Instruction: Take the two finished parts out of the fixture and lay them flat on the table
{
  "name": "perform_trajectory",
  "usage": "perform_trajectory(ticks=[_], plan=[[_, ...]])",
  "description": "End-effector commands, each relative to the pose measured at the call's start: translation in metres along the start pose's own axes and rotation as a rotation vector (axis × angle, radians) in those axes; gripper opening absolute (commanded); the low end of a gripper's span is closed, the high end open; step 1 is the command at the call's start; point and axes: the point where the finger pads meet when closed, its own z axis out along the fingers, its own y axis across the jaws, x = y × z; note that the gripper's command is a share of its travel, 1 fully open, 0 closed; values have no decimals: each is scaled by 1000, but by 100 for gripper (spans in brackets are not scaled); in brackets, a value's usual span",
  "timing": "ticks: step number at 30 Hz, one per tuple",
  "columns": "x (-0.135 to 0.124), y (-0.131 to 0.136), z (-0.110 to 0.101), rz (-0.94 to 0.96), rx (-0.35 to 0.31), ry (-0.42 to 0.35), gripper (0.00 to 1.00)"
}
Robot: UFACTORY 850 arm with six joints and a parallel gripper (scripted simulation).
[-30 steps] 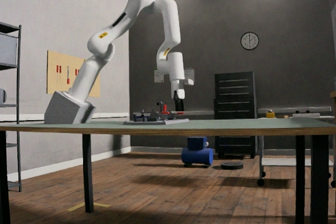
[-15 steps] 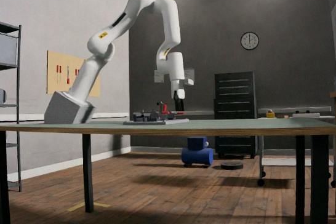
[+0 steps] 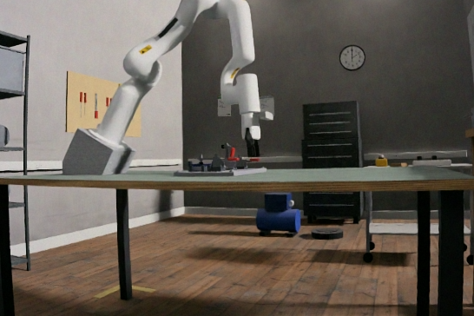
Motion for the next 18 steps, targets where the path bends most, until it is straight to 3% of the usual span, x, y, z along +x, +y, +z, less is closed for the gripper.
perform_trajectory(ticks=[1,18], plan=[[1,0,0,0,0,13,48],[-1,0,17,0,0,13,48]])
